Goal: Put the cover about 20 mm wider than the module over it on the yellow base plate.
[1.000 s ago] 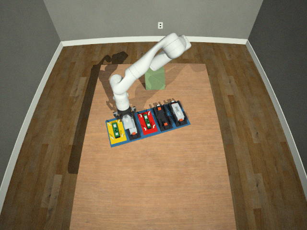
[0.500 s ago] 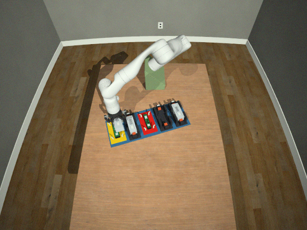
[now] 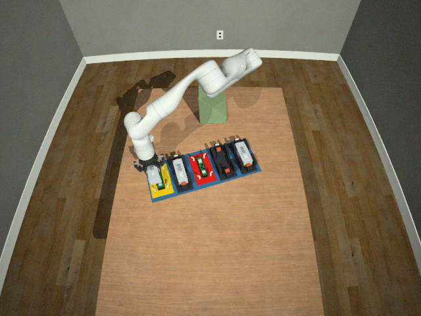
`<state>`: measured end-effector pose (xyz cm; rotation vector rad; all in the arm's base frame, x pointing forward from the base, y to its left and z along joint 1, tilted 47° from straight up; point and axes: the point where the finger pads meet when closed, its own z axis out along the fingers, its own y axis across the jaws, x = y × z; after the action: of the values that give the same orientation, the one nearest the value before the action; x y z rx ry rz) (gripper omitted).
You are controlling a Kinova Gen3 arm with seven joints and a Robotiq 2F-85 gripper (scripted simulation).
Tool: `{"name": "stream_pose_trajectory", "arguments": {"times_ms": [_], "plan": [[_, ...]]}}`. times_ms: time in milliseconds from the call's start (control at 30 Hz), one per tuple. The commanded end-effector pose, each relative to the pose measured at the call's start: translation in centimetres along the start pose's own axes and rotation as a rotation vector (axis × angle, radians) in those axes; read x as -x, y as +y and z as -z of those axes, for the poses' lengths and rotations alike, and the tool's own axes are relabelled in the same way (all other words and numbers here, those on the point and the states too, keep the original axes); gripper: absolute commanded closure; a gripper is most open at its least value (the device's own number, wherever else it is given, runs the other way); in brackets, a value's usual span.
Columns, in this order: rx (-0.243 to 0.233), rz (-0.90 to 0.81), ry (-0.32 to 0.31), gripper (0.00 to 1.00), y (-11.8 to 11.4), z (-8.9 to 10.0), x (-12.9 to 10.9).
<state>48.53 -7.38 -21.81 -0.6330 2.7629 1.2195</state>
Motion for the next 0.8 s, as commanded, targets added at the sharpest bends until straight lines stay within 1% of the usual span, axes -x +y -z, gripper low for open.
{"name": "stream_pose_trajectory", "arguments": {"times_ms": [0,367,767], "plan": [[0.001,0.000,0.000,1.00,-0.27,0.13,0.09],[0.001,0.000,0.000,1.00,0.45,0.24,0.10],[0.001,0.000,0.000,1.00,0.64,0.27,0.10]]}}
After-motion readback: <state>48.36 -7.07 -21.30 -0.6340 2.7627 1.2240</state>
